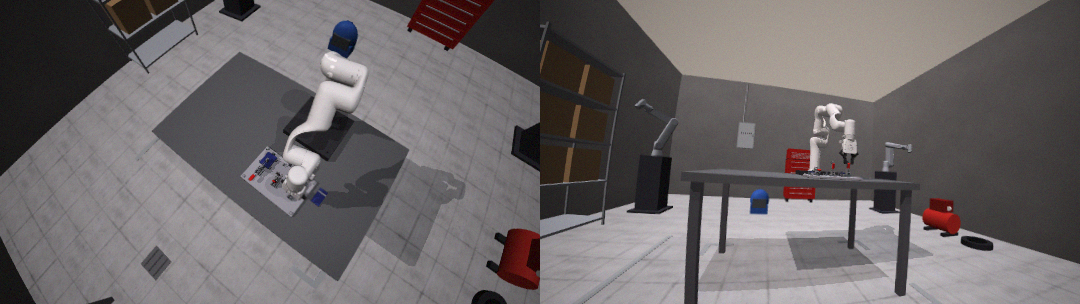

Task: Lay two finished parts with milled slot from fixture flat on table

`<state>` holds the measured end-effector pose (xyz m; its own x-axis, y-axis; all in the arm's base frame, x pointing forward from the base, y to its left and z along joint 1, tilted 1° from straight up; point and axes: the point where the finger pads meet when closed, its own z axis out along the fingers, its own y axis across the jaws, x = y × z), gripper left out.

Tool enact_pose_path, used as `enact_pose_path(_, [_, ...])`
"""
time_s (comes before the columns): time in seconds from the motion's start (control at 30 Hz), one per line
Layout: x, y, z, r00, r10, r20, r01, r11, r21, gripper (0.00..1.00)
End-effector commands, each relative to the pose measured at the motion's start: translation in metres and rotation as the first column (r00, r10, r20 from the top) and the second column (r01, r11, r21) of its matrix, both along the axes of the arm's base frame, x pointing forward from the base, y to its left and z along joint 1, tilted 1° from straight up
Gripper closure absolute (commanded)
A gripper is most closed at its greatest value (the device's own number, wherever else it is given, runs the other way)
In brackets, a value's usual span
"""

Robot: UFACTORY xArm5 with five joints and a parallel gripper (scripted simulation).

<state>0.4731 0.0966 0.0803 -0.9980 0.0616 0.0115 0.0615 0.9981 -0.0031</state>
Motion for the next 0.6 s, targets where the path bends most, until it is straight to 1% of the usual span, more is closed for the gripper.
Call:
enact_pose_path(0.0, [0.0013, 0.0004, 0.0157, 1.000, 0.000, 0.004, 0.000, 1.000, 0.001, 0.52])
enact_pose_path(0.17, [0.0014, 0.0005, 0.0213, 1.000, 0.000, 0.004, 0.000, 1.000, 0.001, 0.52])
enact_pose_path(0.57, [0.0013, 0.0005, 0.0219, 1.000, 0.000, 0.004, 0.000, 1.000, 0.001, 0.52])
